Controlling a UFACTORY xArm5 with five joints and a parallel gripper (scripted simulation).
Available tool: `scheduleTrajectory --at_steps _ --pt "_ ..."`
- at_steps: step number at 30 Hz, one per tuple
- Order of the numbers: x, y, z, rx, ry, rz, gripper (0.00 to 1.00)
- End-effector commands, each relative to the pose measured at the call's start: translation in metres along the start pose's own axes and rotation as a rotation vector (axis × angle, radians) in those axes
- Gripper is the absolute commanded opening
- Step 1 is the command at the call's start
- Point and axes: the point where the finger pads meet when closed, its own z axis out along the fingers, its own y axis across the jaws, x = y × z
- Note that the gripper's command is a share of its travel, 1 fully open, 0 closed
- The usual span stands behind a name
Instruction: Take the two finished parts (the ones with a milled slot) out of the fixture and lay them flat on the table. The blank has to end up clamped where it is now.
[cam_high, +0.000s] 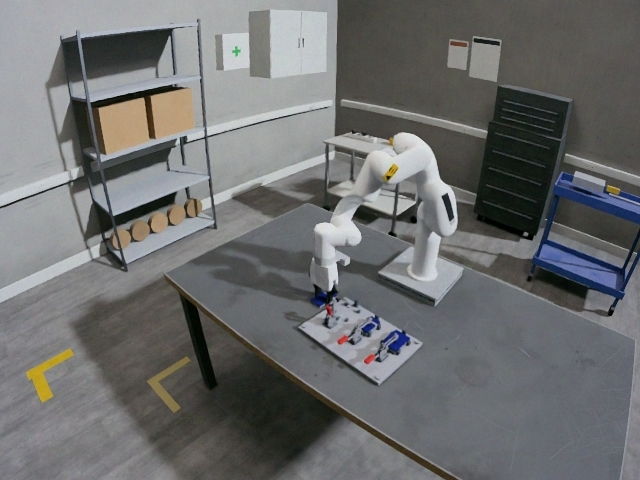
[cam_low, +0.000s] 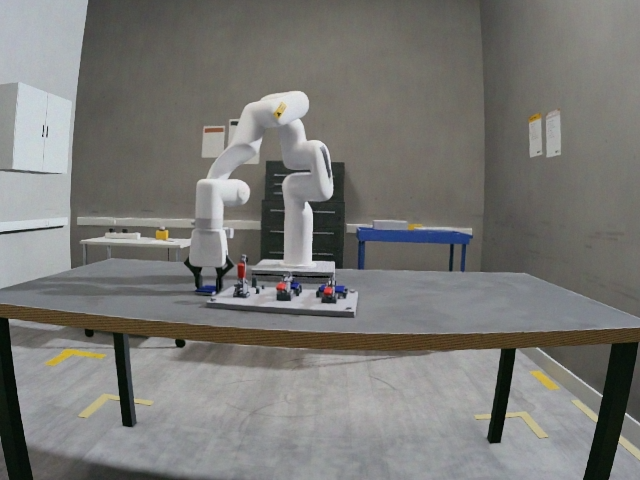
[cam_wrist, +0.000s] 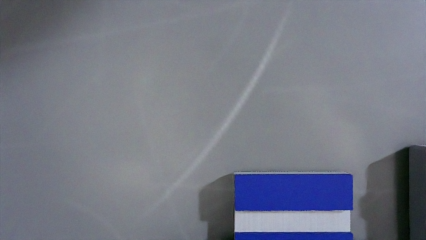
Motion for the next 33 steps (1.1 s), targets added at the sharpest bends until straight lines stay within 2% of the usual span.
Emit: scheduleTrajectory --at_steps 1,22,23,33 --pt "-0.0012 -0.0006 -0.0003 0.002 -0.003 0.0 0.0" --pt "-0.0012 -0.0006 0.0003 0.002 -0.003 0.0 0.0" --pt "-0.0012 -0.0006 0.0003 0.002 -0.003 0.0 0.82" --pt "-0.0011 -0.0006 0.0003 0.001 -0.003 0.0 0.82"
